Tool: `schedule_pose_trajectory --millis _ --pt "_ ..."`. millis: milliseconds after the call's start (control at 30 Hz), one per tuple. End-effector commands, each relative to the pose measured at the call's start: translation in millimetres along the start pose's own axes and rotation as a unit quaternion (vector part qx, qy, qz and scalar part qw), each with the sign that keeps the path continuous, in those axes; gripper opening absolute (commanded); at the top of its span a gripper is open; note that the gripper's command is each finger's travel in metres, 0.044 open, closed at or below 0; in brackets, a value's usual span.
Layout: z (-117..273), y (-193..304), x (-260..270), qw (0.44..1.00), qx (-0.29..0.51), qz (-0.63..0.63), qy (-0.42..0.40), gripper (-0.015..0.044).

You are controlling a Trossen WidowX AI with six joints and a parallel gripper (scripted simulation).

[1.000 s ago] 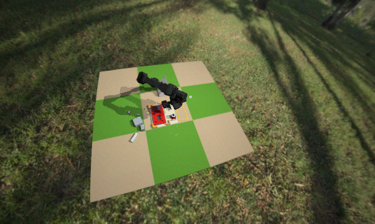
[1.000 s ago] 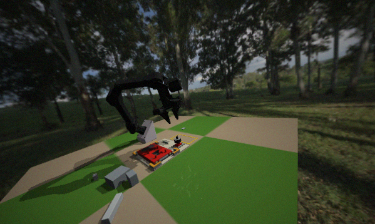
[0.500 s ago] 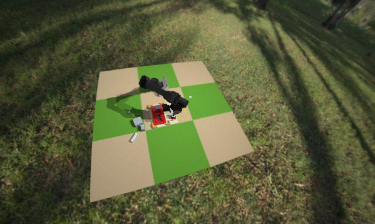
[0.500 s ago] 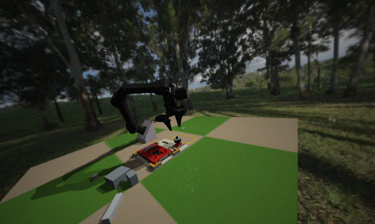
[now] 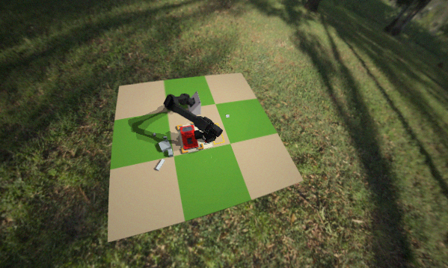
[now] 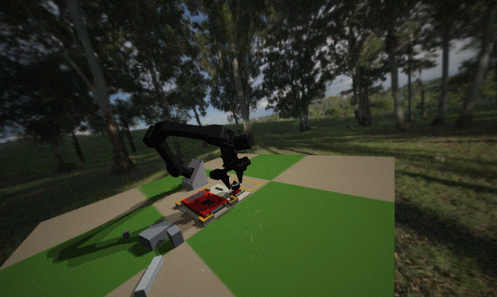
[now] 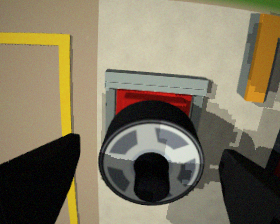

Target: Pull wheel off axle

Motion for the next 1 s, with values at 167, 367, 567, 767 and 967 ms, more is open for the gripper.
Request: schedule_pose_trajectory --millis 167,367,567,767,967 --pt "0.8 -0.1 0.1 1.000 0.000 0.000 0.000 0.0175" --pt "0.8 -0.1 0.1 1.000 0.000 0.000 0.000 0.0115" --pt "2.2 -0.1 0.2 1.000 0.000 0.000 0.000 0.0000" --pt "4.2 -0.2 0.3 1.000 0.000 0.001 0.000 0.0000" --pt "6.2 -0.2 0.3 1.000 -0.001 0.001 0.000 0.0000"
Point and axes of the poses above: the point midway between the two fingers, 35 mm back from their tips, its own z axis back along the fingers, its own x axis across the jaws, y = z × x, the point moved 8 cm from there along z, back along the fingers, and after that the axes turned 13 degrees about z, right-handed, at the moved point
